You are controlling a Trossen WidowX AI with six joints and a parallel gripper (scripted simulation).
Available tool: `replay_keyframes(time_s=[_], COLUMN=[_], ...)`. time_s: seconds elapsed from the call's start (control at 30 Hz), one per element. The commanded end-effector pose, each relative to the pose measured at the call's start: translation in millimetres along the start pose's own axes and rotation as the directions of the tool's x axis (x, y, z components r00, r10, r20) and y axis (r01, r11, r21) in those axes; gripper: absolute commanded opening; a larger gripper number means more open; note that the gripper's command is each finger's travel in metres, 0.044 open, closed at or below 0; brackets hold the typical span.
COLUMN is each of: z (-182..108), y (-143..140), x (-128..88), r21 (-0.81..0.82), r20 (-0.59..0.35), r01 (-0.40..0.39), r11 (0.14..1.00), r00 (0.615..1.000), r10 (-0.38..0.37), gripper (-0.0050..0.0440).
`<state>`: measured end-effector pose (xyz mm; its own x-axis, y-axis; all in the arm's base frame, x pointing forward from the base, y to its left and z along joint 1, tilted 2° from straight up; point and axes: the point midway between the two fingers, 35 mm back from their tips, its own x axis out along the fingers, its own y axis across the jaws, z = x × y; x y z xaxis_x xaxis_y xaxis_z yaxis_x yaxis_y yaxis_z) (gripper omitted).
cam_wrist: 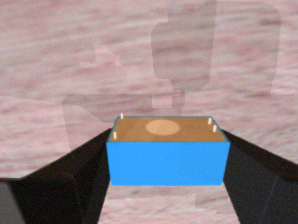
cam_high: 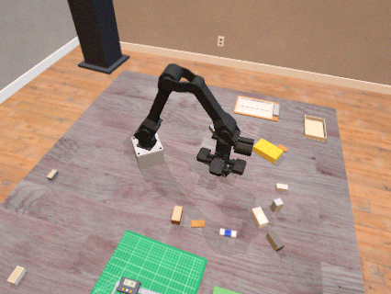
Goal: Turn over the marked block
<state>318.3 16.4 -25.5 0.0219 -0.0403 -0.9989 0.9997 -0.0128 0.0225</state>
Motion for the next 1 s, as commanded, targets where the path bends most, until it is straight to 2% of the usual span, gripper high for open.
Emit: replay_keyframes(time_s=[0.0, 0.23, 0.3, 0.4, 0.5, 0.6, 0.8, 0.87, 0.97], z=[0, 3, 3, 6, 8, 11, 15, 15, 17], y=[10, 8, 8, 8, 8, 7, 7, 7, 7], x=[-10, -7, -7, -7, -7, -6, -5, -5, -5], r21=[0.000, -0.003, -0.003, -0.004, -0.006, -0.009, -0.012, -0.012, -0.014], r20=[0.037, 0.221, 0.221, 0.339, 0.468, 0.596, 0.760, 0.760, 0.807], r01=[-0.037, -0.032, -0.032, -0.033, -0.033, -0.033, -0.031, -0.031, -0.031], r11=[0.999, 0.999, 0.999, 0.999, 0.999, 0.999, 0.999, 0.999, 0.999], r00=[0.999, 0.975, 0.975, 0.940, 0.883, 0.802, 0.649, 0.649, 0.590], r10=[0.037, 0.032, 0.032, 0.032, 0.032, 0.032, 0.030, 0.030, 0.030], gripper=[-0.0050, -0.0050, -0.0050, -0.0050, -0.0050, -0.0050, -0.0050, -0.0050, -0.0050])
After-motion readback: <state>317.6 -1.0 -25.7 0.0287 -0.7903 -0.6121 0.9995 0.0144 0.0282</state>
